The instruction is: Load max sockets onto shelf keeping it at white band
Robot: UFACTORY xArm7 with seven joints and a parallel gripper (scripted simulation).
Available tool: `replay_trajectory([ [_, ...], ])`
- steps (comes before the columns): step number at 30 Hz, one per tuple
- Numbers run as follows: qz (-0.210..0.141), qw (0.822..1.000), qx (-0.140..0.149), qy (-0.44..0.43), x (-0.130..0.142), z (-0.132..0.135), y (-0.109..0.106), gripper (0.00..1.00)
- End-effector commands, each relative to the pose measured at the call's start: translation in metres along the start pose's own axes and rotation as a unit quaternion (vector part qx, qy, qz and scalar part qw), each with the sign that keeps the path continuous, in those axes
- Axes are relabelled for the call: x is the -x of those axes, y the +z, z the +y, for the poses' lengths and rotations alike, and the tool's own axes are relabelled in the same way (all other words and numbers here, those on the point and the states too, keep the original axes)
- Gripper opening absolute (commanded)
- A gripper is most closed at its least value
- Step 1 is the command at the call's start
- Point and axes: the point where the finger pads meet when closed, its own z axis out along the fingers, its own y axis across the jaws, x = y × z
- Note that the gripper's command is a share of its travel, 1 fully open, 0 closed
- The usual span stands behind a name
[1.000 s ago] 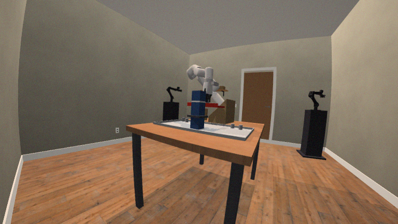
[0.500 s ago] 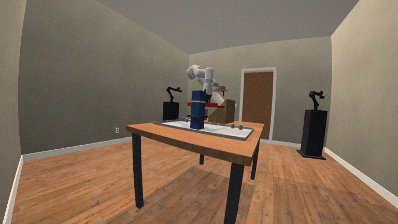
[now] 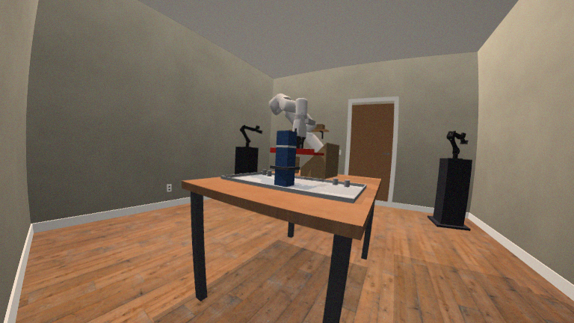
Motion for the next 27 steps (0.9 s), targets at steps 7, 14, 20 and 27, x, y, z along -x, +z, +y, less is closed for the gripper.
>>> replay_trajectory([
  [7, 0.002, 1.0, 0.002, 0.0, -0.0011, 0.001, 0.001, 0.0],
  [14, 0.002, 1.0, 0.002, 0.0, -0.0011, 0.001, 0.001, 0.0],
  [20, 0.002, 1.0, 0.002, 0.0, -0.0011, 0.001, 0.0019, 0.0],
  [27, 0.002, 1.0, 0.002, 0.0, -0.0011, 0.001, 0.0051, 0.0],
])
